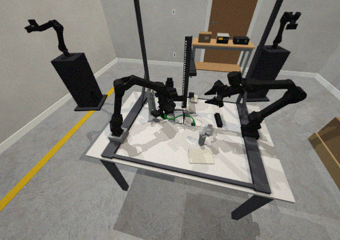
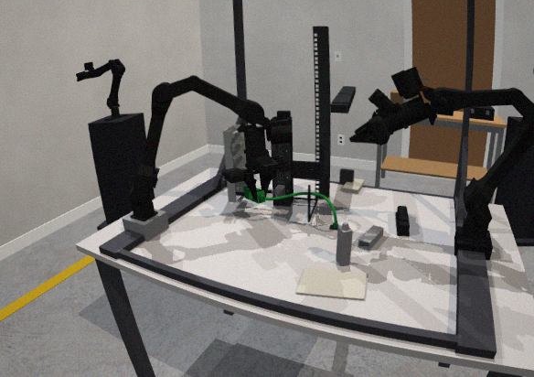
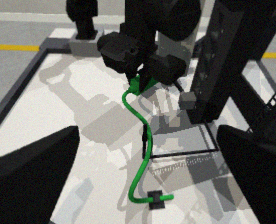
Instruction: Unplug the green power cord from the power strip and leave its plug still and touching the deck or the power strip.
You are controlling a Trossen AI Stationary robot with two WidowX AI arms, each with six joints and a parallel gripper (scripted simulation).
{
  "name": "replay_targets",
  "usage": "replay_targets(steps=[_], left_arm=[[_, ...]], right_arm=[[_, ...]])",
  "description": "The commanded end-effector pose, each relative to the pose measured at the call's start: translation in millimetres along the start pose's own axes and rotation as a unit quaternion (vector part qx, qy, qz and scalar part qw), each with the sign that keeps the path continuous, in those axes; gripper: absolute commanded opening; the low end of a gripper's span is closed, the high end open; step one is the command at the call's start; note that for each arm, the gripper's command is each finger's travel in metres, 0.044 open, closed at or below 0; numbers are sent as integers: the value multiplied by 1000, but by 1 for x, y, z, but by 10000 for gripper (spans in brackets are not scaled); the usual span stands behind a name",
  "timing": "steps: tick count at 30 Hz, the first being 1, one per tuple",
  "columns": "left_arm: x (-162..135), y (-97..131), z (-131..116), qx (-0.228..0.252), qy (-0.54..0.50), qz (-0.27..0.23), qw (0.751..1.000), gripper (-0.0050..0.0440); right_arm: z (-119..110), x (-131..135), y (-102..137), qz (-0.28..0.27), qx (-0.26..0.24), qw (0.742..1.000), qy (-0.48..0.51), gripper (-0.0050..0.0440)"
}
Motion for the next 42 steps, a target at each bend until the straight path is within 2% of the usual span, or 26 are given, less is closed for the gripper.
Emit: replay_targets(steps=[1,5,14,19,26,28,34,38,42], left_arm=[[-1,0,4,-8,1,1,1000,400],[-1,1,4,-9,1,0,1000,400],[-1,2,6,-12,1,-1,1000,400],[-1,2,6,-12,1,-1,1000,400],[-1,2,6,-12,1,-1,1000,400],[-1,2,6,-12,1,-1,1000,400],[-1,2,6,-12,1,-1,1000,400],[-1,2,6,-12,1,-1,1000,400],[-1,2,6,-12,1,-1,1000,400]], right_arm=[[6,-4,13,16,-24,999,-14,80],[0,-4,13,16,-24,999,-14,80],[13,0,10,16,-22,1000,-11,80],[7,-7,10,28,-36,998,46,80],[-6,-16,4,59,-81,970,224,80],[-6,-16,4,59,-81,970,224,80],[-20,-22,-1,73,-109,933,335,80],[-24,-24,-2,76,-118,921,365,80],[-24,-24,-2,76,-118,920,366,80]])
Point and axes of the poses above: on each arm, the point midway between the two fingers, 35 mm back from their tips, its own y axis back along the fingers, its own x axis across the jaws, z = x × y, the point moved 8 cm from there along y, back along the fingers, and after that the axes turned 7 degrees about y, right-handed, at the moved point
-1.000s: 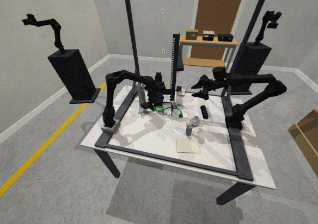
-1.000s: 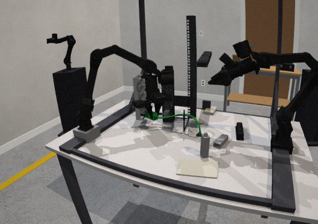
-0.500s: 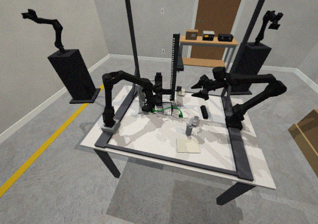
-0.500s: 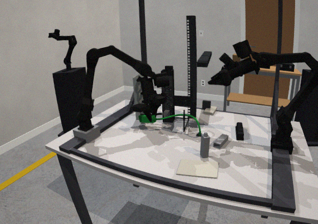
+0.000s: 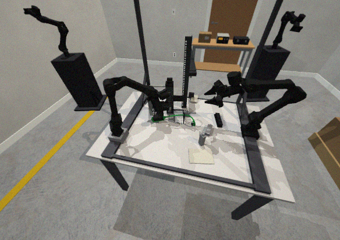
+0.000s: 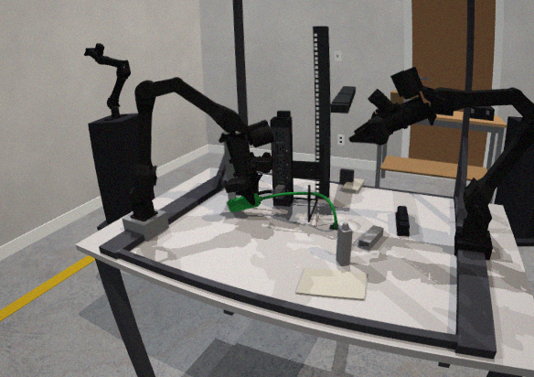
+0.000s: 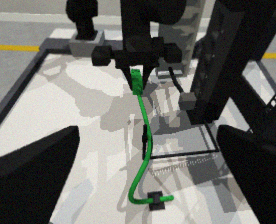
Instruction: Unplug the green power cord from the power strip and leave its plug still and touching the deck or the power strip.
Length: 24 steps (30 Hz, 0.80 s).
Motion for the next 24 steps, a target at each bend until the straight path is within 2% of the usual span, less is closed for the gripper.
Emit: replay_targets(steps=[1,6,10,17,24], left_arm=[[-1,4,5,-11,1,-1,1000,400],[-1,4,5,-11,1,-1,1000,400],[-1,4,5,-11,1,-1,1000,400],[-1,4,5,-11,1,-1,1000,400],[-1,4,5,-11,1,-1,1000,400]], right_arm=[[10,-2,14,10,-40,999,3,80],[11,-1,15,11,-43,999,2,80],[22,-1,12,9,-35,999,2,80],[22,-1,16,11,-41,999,0,80],[14,-1,2,8,-30,1000,2,80]])
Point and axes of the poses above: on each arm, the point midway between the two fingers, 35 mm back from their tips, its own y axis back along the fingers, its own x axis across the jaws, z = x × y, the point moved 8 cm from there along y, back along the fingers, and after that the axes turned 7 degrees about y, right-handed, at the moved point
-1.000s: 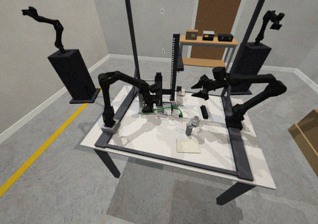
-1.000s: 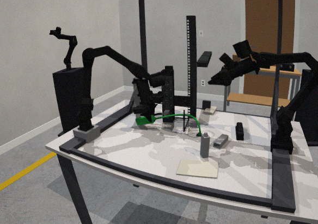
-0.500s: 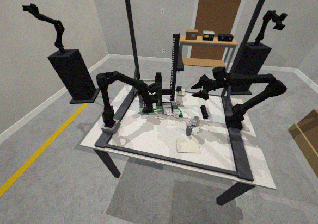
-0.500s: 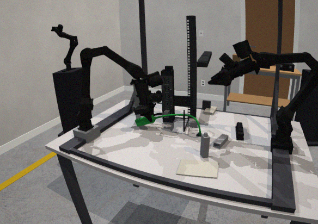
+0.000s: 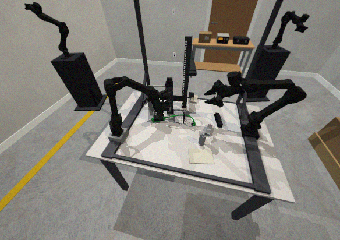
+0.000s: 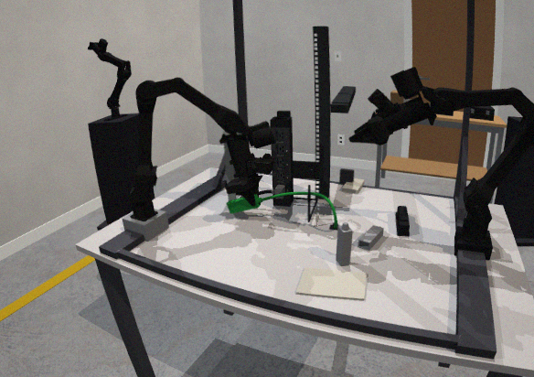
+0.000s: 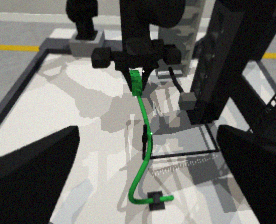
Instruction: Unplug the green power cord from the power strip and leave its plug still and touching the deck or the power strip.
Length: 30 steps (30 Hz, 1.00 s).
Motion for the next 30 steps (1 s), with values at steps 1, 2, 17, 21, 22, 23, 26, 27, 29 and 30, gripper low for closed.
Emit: replay_targets(steps=[1,2,17,21,22,23,26,27,29,30], left_arm=[[-1,4,5,-11,1,-1,1000,400],[-1,4,5,-11,1,-1,1000,400],[-1,4,5,-11,1,-1,1000,400],[-1,4,5,-11,1,-1,1000,400],[-1,4,5,-11,1,-1,1000,400],[-1,4,5,-11,1,-1,1000,400],[-1,4,5,-11,1,-1,1000,400],[-1,4,5,-11,1,-1,1000,400],[-1,4,5,-11,1,-1,1000,400],[-1,4,5,-11,1,-1,1000,400]], right_arm=[[9,0,0,4,-31,999,-8,80],[8,0,-2,4,-31,999,-9,80],[-2,-1,-16,2,-33,999,-11,80],[-5,0,-20,4,-32,999,-10,80],[-6,0,-18,6,-37,999,-10,80],[-6,0,-16,7,-39,999,-10,80],[-7,0,-14,9,-42,999,-11,80],[-8,0,-14,9,-42,999,-11,80],[-8,0,-15,7,-39,999,-11,80],[-8,0,-15,7,-39,999,-11,80]])
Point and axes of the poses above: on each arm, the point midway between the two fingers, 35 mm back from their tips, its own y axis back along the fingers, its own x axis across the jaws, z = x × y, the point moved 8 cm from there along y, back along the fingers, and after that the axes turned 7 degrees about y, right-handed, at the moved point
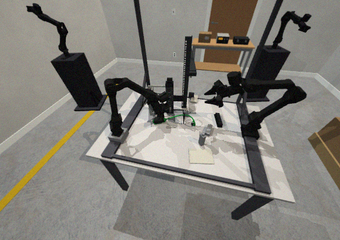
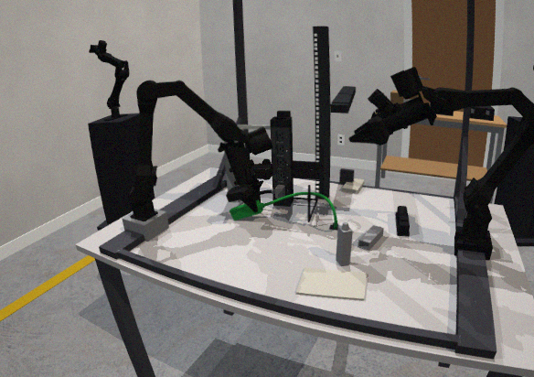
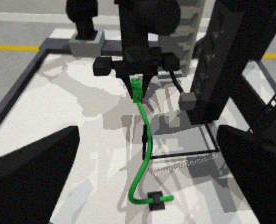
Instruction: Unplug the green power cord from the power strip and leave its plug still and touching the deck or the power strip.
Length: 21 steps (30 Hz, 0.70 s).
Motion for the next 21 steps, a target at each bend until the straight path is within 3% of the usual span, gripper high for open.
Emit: replay_targets(steps=[1,7,15,19,21], left_arm=[[-1,4,5,-11,1,-1,1000,400],[-1,4,5,-11,1,-1,1000,400],[-1,4,5,-11,1,-1,1000,400],[-1,4,5,-11,1,-1,1000,400],[-1,4,5,-11,1,-1,1000,400]], right_arm=[[-2,0,3,1,-2,1000,-3,80],[-2,0,3,0,-3,1000,-3,222],[5,2,54,6,-18,1000,-5,222],[4,2,67,6,-18,1000,-5,222],[5,0,67,8,-15,1000,-4,270]])
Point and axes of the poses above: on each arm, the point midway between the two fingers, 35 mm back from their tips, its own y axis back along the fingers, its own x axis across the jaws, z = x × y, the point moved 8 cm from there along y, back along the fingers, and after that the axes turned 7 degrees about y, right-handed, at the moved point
